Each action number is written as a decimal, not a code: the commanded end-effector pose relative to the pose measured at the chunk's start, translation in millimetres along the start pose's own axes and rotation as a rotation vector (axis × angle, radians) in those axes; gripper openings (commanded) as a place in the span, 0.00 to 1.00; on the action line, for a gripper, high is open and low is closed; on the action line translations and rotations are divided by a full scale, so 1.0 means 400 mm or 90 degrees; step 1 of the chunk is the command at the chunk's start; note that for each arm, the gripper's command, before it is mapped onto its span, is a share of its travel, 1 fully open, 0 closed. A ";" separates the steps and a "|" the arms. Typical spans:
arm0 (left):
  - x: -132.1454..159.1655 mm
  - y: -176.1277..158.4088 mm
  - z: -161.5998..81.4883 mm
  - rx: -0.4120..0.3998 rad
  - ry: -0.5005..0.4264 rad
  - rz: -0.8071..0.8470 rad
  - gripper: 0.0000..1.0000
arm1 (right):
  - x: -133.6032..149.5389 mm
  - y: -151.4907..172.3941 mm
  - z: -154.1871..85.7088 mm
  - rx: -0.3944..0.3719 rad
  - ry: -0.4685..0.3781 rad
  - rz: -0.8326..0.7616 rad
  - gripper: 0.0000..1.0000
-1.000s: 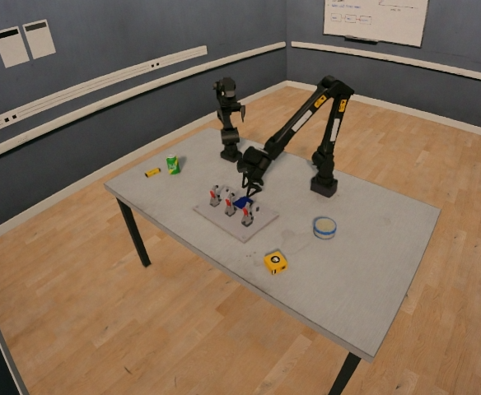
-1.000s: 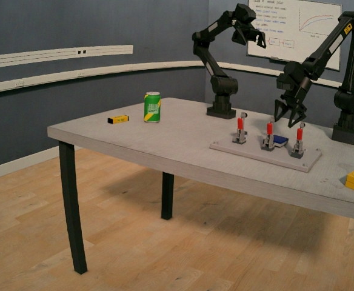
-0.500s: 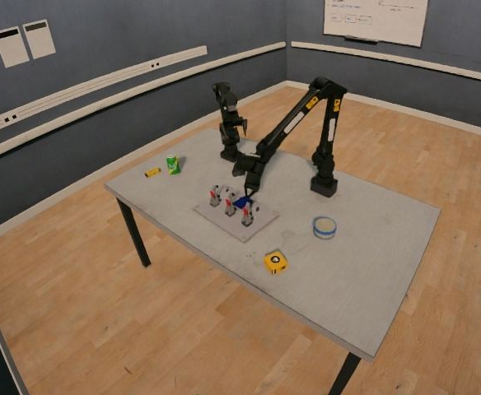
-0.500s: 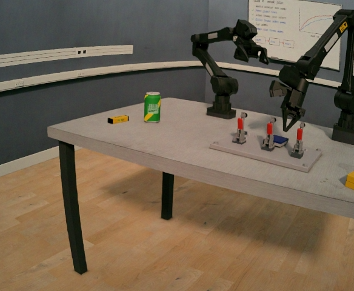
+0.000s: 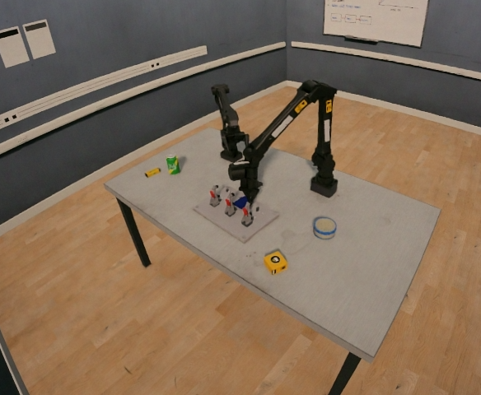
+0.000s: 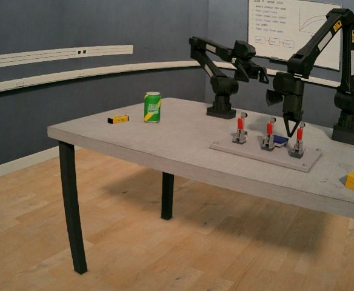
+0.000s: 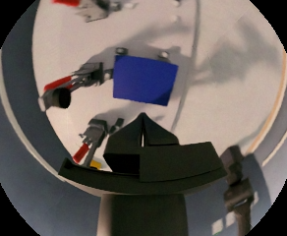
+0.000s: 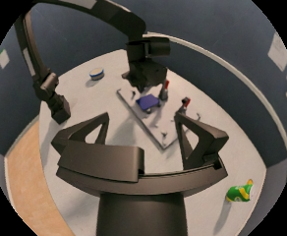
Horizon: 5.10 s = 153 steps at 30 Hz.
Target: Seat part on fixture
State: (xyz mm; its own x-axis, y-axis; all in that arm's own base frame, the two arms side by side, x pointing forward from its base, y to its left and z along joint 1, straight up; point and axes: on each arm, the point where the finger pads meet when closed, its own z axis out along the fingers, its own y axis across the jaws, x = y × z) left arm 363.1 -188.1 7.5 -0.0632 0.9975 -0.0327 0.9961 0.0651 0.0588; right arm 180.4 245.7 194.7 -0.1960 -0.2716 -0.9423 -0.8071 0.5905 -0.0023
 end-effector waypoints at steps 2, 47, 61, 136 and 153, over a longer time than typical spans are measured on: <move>-0.009 0.048 -0.026 0.023 0.009 0.099 0.00 | -0.005 0.009 0.000 -0.006 -0.038 0.006 1.00; -0.090 0.044 0.024 0.024 0.007 0.091 0.00 | -0.031 0.002 -0.001 -0.001 -0.042 0.001 1.00; -0.013 0.031 0.047 0.032 0.008 0.093 0.00 | -0.031 0.002 -0.001 -0.001 -0.042 0.001 1.00; -0.111 -0.063 -0.058 0.010 0.006 -0.678 0.00 | -0.238 0.034 -0.218 -0.029 0.113 -0.006 1.00; -0.120 -0.133 -0.036 0.012 0.039 -0.949 0.00 | -0.250 0.033 -0.223 -0.029 0.107 -0.006 1.00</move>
State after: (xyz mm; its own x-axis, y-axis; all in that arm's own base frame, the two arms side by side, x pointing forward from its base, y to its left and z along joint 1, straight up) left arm 311.6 -234.0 12.4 -0.9955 0.0943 0.0036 0.0943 0.9955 -0.0018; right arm 140.1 210.1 269.1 -0.3086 -0.4684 -0.8279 -0.8336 0.5523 -0.0018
